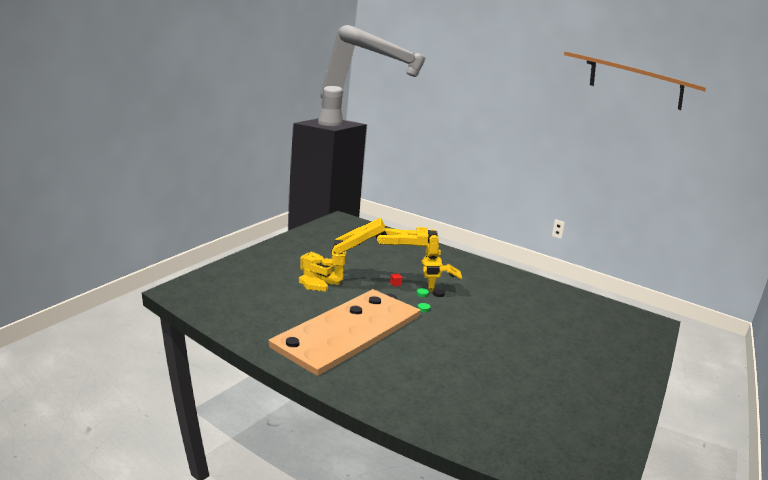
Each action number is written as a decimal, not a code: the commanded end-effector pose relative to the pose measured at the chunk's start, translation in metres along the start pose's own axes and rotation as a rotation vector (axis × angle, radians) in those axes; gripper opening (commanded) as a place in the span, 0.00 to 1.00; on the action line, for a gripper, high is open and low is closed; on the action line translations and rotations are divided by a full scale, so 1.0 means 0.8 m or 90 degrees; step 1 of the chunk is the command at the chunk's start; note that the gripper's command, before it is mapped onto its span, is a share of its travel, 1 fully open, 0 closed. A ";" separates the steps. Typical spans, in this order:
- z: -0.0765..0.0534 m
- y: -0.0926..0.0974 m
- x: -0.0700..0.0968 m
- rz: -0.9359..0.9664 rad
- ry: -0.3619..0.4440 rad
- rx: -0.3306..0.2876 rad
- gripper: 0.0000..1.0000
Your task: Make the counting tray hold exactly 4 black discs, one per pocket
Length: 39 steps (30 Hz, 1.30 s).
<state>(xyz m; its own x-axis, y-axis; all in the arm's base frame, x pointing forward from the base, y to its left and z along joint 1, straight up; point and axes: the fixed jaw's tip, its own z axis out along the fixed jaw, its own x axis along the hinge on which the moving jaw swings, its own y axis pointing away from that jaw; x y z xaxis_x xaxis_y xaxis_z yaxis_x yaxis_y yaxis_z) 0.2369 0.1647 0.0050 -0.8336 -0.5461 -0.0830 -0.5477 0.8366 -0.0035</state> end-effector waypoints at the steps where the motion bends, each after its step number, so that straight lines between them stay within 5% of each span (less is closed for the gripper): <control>1: -0.005 0.009 -0.003 -0.014 -0.012 -0.004 0.00; 13: -0.020 0.007 -0.003 -0.011 -0.012 -0.003 0.00; 26: -0.045 0.004 -0.030 -0.006 -0.113 -0.004 0.00; 39: -0.047 0.004 -0.033 -0.006 -0.124 -0.004 0.00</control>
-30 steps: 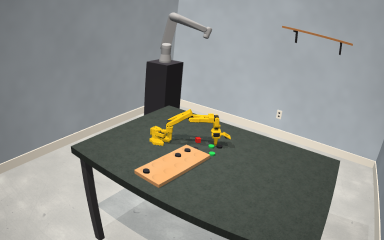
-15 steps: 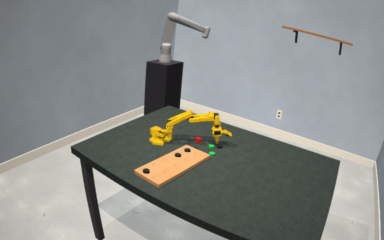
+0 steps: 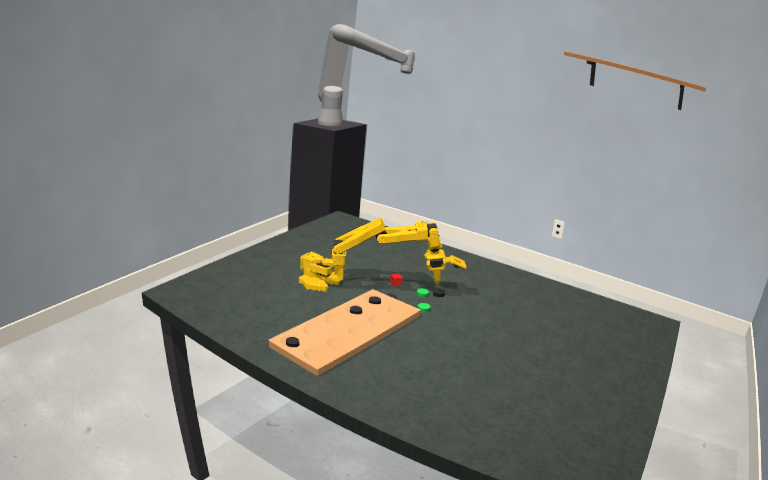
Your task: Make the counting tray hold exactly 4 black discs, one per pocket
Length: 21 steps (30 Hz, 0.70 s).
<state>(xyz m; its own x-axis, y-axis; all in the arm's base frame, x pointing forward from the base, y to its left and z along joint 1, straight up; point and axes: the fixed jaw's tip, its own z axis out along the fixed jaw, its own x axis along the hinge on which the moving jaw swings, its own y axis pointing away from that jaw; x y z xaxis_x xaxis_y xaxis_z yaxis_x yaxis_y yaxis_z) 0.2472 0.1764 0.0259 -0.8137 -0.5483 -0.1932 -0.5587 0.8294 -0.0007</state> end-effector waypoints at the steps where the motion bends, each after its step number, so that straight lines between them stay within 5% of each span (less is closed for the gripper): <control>1: -0.040 -0.003 -0.018 0.004 -0.074 0.001 0.00; 21: -0.039 -0.003 -0.013 0.003 -0.056 0.001 0.00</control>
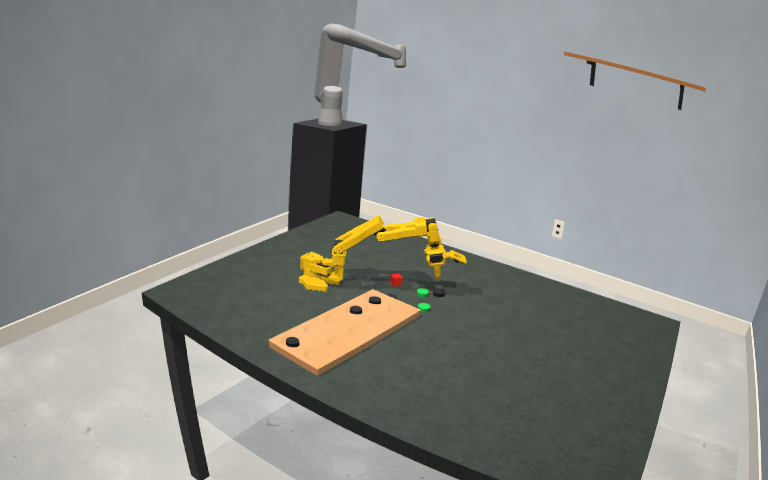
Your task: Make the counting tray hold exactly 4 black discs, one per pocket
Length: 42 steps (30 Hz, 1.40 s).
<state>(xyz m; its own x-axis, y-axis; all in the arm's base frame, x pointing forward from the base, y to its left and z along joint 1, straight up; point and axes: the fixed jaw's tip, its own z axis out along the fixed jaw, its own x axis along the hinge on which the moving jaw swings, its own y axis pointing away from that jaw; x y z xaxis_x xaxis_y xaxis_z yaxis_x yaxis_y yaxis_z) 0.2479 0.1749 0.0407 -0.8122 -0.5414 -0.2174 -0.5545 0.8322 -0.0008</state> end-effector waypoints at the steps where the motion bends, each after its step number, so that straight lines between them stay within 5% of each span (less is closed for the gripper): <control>1: -0.021 -0.001 -0.010 0.000 -0.040 0.000 0.00; 12: -0.021 -0.001 -0.010 0.000 -0.040 0.000 0.03; 21: -0.021 -0.001 -0.010 0.000 -0.040 0.000 0.26; 32: -0.022 0.000 0.002 -0.001 -0.005 -0.001 0.27; 42: -0.027 0.003 -0.010 -0.006 -0.112 -0.002 0.27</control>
<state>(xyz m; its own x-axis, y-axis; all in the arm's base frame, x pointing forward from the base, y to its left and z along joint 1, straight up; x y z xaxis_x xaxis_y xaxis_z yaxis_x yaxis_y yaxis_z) 0.2521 0.1786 0.0476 -0.8012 -0.5372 -0.2637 -0.5567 0.8307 -0.0007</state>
